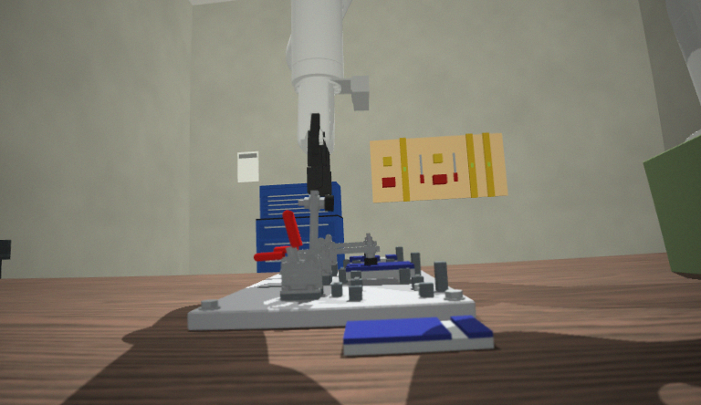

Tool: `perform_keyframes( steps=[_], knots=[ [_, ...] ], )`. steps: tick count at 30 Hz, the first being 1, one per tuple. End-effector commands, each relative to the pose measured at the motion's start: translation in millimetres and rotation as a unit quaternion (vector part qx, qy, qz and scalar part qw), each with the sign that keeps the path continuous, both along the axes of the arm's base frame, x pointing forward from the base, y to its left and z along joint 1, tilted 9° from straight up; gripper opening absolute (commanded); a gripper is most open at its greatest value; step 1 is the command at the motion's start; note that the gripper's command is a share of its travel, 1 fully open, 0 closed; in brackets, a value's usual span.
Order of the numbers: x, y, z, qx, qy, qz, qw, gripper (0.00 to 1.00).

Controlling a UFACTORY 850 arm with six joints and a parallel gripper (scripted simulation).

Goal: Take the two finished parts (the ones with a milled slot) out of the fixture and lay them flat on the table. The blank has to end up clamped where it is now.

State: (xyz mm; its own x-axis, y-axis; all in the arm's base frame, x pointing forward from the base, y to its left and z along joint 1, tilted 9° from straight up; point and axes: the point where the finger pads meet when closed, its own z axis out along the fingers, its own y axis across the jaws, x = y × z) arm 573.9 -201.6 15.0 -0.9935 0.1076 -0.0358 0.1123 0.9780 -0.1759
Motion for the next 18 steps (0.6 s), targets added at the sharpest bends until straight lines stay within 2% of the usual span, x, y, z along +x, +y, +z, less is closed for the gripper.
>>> perform_keyframes(
  steps=[1,9,18],
  knots=[
    [38,-6,-1,0.009,0.008,0.000,1.000,0.48],
    [52,-8,0,0.009,0.008,0.000,1.000,0.48],
    [53,-8,-3,0.009,0.008,0.000,1.000,0.48]
  ],
)
